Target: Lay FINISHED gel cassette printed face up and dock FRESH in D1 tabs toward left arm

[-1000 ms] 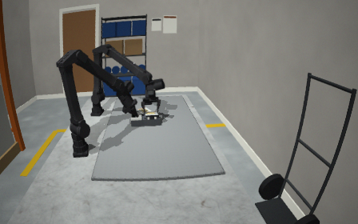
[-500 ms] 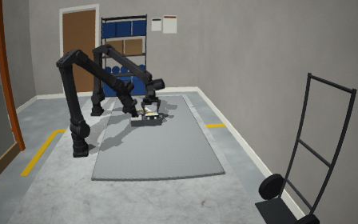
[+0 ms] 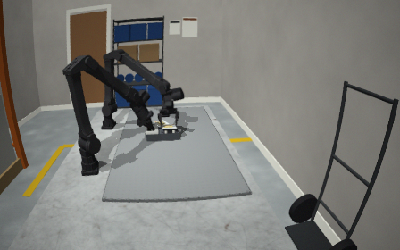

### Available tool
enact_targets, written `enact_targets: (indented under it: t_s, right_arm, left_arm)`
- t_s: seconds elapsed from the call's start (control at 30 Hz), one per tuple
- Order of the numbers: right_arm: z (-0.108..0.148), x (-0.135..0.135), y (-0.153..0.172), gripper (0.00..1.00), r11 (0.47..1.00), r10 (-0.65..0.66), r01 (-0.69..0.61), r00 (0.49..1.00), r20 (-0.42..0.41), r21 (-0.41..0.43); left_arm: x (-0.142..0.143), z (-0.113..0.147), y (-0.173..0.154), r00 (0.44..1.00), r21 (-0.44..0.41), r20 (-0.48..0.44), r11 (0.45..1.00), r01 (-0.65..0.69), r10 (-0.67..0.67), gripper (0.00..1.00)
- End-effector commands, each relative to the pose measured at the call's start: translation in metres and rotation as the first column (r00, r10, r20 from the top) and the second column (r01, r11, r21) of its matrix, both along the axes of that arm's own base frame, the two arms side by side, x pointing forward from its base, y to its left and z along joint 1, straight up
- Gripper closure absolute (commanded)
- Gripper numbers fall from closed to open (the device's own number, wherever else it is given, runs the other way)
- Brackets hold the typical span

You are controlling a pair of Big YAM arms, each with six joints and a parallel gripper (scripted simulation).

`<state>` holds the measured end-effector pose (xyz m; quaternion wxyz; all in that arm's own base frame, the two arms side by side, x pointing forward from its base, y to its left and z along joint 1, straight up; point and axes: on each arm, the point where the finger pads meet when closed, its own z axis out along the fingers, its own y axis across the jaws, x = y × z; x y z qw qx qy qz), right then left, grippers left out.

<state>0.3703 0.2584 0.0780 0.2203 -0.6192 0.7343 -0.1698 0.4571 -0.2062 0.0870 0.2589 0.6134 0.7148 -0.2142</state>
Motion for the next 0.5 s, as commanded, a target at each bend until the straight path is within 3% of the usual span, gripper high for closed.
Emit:
enact_targets:
  t_s: [0.0,0.47]
  right_arm:
    - [-0.0529,-0.0213,-0.0195,1.0,0.997,0.0,-0.008,0.994,-0.107,-0.074]
    - [-0.0529,-0.0213,-0.0195,1.0,0.997,0.0,-0.008,0.994,-0.107,-0.074]
  left_arm:
    - [0.0032,0.0045,0.0007,1.0,0.001,0.007,1.0,-0.014,0.014,1.0]
    - [0.0034,0.0049,-0.001,1.0,0.001,0.007,1.0,-0.014,0.014,1.0]
